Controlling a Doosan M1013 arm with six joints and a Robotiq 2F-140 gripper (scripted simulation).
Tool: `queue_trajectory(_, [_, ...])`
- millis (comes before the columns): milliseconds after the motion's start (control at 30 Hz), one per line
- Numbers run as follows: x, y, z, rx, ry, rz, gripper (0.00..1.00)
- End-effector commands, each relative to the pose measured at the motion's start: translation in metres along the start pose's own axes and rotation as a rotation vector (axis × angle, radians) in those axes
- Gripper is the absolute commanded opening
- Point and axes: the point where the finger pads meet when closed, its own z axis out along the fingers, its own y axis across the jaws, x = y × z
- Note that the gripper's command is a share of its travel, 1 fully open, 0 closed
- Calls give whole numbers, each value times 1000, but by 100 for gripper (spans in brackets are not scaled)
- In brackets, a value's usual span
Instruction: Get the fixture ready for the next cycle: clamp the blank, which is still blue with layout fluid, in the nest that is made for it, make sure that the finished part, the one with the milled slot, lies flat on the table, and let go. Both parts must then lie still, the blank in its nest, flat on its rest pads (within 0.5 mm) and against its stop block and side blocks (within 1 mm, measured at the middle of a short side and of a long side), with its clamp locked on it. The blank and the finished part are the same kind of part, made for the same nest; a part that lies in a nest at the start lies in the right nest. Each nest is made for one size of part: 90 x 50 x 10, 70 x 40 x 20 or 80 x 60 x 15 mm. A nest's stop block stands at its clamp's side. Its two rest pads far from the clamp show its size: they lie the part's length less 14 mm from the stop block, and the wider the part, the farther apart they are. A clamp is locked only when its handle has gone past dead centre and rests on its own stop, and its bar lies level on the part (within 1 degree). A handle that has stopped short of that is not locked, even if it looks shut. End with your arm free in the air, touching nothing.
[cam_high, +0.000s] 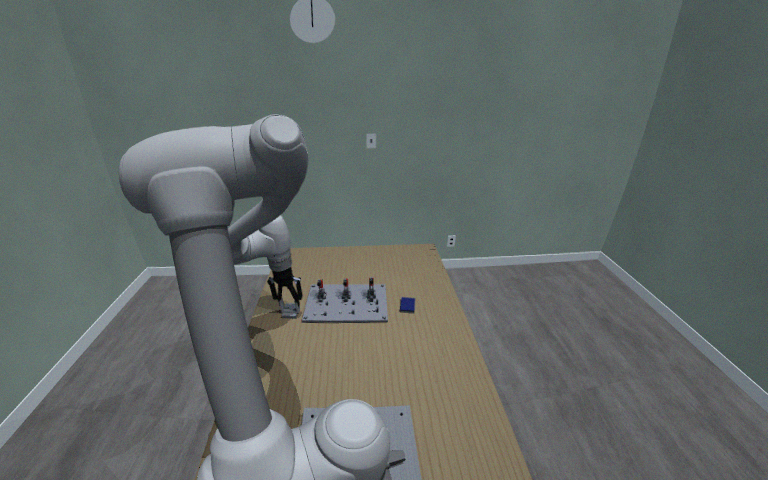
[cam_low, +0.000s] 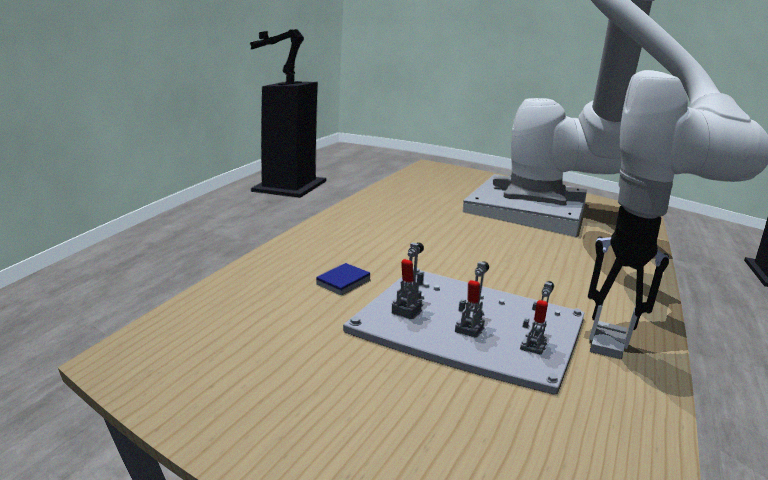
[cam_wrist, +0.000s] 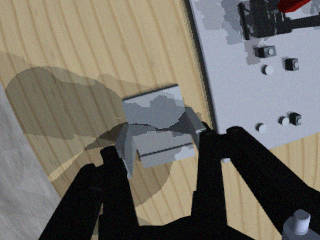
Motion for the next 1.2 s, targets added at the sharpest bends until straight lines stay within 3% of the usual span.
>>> queue_trajectory(0, [0, 0, 0, 0, 0, 0, 0])
queue_trajectory(233, [0, 0, 0, 0, 0, 0, 0])
queue_trajectory(267, [0, 0, 0, 0, 0, 0, 54])
queue_trajectory(1167, [0, 0, 0, 0, 0, 0, 54])
